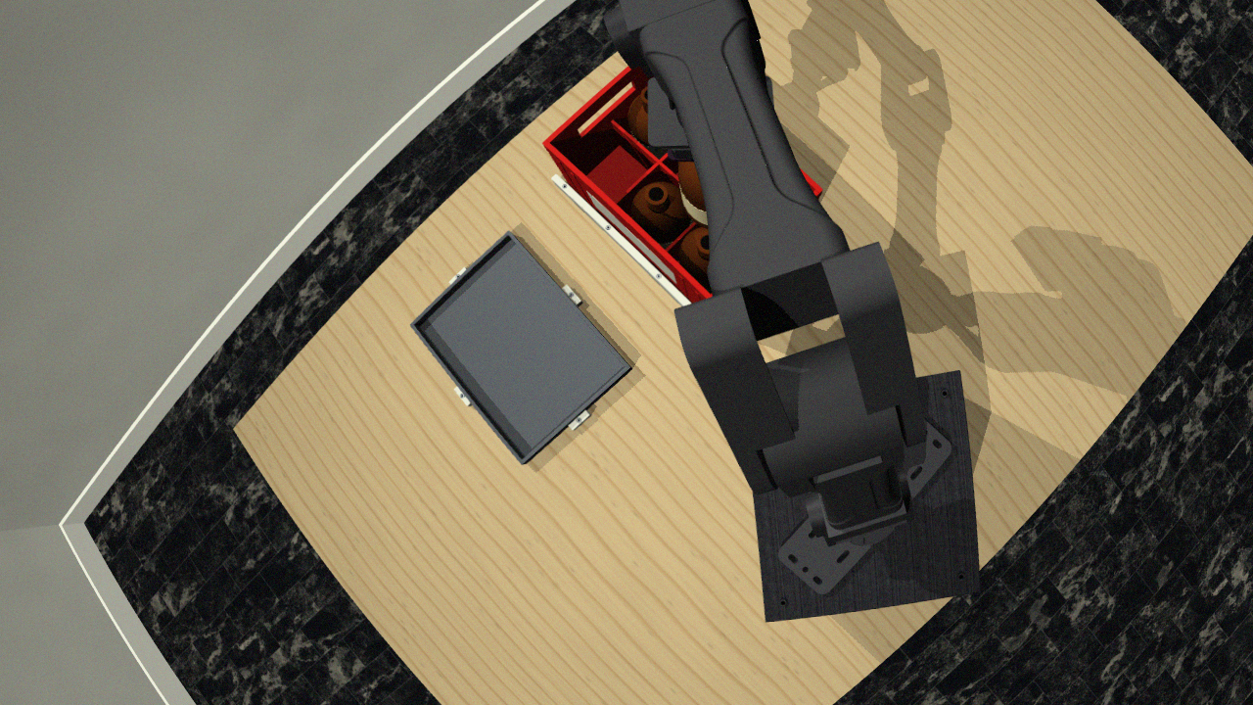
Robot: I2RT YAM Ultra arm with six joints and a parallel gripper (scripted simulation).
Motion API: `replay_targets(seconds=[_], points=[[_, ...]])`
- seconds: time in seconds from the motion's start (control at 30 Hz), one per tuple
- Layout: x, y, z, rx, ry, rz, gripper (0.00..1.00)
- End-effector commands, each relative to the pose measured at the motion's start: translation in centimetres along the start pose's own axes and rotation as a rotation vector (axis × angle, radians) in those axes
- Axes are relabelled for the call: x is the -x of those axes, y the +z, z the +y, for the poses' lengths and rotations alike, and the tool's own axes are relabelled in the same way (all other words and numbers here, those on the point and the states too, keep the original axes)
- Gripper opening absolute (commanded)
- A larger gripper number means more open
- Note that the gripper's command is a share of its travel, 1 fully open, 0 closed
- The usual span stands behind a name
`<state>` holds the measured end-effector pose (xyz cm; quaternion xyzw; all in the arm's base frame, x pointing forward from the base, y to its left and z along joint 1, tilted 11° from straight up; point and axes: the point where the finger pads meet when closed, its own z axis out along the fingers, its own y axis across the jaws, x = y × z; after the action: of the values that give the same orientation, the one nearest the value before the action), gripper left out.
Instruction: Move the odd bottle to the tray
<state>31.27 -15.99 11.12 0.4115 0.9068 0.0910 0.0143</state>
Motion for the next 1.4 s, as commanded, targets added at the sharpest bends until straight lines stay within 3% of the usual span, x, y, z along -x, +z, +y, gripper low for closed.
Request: replay_targets(seconds=[0.0,1.37], points=[[-0.3,-1.6,1.0,0.012,0.0,-0.05,0.0],[-3.9,-2.2,8.8,0.021,-0.001,-0.059,0.0]])
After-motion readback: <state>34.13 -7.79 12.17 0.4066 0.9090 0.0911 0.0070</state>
